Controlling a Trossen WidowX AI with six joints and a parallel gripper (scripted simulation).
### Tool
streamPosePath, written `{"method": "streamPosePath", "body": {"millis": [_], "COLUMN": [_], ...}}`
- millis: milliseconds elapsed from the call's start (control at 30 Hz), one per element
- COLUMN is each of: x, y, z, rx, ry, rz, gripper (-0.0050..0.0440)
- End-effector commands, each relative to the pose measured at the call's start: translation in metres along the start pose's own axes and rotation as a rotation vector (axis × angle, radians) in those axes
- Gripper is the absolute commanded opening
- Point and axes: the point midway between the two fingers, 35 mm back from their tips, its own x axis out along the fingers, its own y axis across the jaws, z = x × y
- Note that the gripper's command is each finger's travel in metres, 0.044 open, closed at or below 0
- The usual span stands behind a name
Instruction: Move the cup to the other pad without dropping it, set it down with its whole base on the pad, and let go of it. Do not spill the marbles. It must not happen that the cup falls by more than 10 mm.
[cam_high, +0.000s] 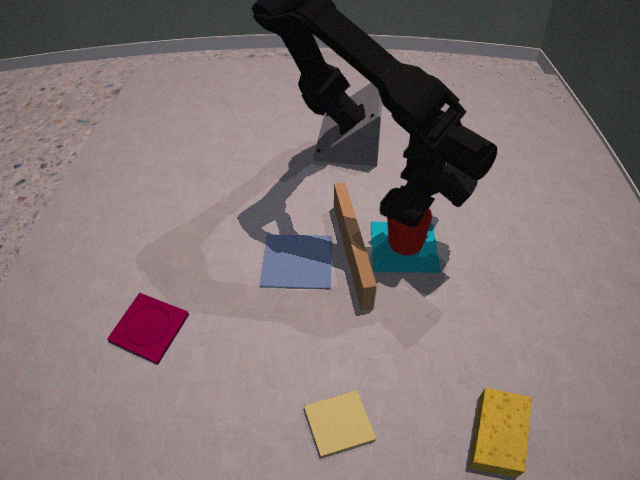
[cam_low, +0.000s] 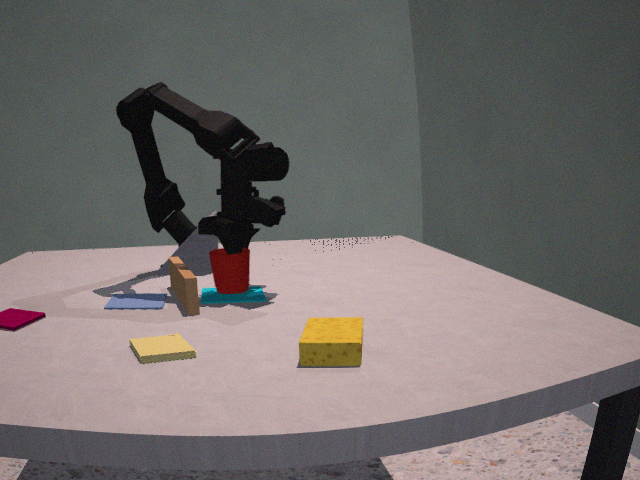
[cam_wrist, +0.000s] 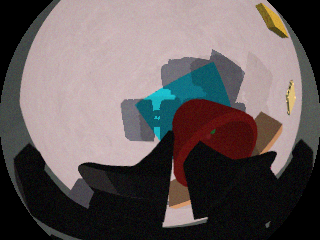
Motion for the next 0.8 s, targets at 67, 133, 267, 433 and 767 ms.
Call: {"method": "streamPosePath", "body": {"millis": [67, 133, 267, 433, 767], "x": [-0.0056, -0.0056, -0.0056, -0.0056, -0.0056], "y": [-0.0038, -0.0038, -0.0038, -0.0038, -0.0038], "z": [0.0023, 0.0023, 0.0023, 0.0023, 0.0023], "rx": [0.011, 0.011, 0.011, 0.011, 0.011], "ry": [-0.019, -0.019, -0.019, -0.019, -0.019], "rz": [-0.007, -0.007, -0.007, -0.007, -0.007], "gripper": [0.0, 0.0, 0.0, 0.0072, 0.0128]}}
